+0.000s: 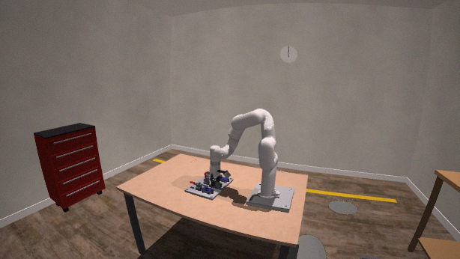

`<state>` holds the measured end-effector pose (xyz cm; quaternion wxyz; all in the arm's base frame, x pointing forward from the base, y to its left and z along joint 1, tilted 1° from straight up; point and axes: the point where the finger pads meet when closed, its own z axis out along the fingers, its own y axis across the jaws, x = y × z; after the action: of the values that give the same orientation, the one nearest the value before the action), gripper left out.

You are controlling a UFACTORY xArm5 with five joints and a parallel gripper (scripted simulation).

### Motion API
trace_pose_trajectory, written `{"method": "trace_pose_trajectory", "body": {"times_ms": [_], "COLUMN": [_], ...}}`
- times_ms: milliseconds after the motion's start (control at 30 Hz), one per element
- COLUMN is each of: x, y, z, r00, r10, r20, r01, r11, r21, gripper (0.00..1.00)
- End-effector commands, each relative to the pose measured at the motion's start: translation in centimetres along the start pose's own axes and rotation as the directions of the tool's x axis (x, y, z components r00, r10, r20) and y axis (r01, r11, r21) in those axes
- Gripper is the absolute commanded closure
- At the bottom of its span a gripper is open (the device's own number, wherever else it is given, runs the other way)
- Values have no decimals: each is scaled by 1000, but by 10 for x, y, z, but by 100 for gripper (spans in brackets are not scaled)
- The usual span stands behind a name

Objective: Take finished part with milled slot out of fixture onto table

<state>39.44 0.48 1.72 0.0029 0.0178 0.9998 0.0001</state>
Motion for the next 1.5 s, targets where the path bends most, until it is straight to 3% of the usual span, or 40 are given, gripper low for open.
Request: {"method": "trace_pose_trajectory", "body": {"times_ms": [0, 833, 1467], "x": [-1, -1, -1], "y": [0, 0, 0], "z": [-1, -2, -15], "r00": [1000, 1000, 1000], "r10": [0, 0, 0], "r20": [3, 3, 3], "r01": [0, 0, 0], "r11": [1000, 1000, 1000], "r21": [0, 0, 0], "gripper": [100, 100, 100]}}
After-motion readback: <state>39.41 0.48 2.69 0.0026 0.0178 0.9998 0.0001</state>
